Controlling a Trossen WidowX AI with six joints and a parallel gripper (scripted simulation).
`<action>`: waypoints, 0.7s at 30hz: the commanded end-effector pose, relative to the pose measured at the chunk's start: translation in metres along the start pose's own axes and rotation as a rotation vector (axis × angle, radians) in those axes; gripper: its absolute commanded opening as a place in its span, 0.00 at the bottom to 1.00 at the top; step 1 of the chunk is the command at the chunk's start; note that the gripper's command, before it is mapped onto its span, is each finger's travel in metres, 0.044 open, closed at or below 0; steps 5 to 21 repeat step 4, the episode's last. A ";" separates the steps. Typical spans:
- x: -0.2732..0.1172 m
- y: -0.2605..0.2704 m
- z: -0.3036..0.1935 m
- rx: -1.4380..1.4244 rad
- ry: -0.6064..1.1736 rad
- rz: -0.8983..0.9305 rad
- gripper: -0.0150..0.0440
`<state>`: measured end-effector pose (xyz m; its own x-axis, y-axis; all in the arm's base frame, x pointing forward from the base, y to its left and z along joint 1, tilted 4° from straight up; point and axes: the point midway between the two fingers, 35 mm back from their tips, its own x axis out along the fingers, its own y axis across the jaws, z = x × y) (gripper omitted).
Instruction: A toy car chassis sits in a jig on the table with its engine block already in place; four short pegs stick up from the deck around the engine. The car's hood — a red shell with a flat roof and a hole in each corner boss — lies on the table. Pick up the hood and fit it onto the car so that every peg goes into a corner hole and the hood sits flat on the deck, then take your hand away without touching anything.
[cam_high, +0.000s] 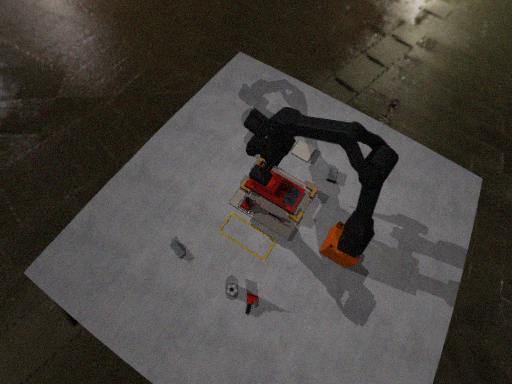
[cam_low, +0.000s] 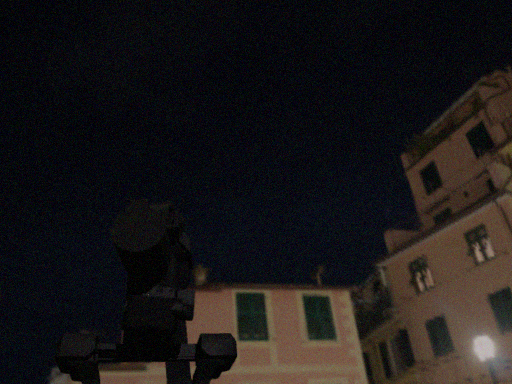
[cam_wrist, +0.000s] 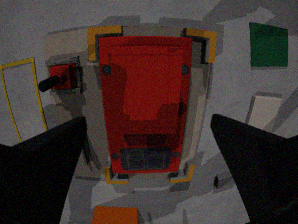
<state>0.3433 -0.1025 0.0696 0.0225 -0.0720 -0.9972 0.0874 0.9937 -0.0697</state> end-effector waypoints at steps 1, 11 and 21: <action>0.000 0.000 0.000 0.005 0.002 -0.004 1.00; 0.000 0.000 0.000 0.005 0.002 -0.004 1.00; 0.000 0.000 0.000 0.005 0.002 -0.004 1.00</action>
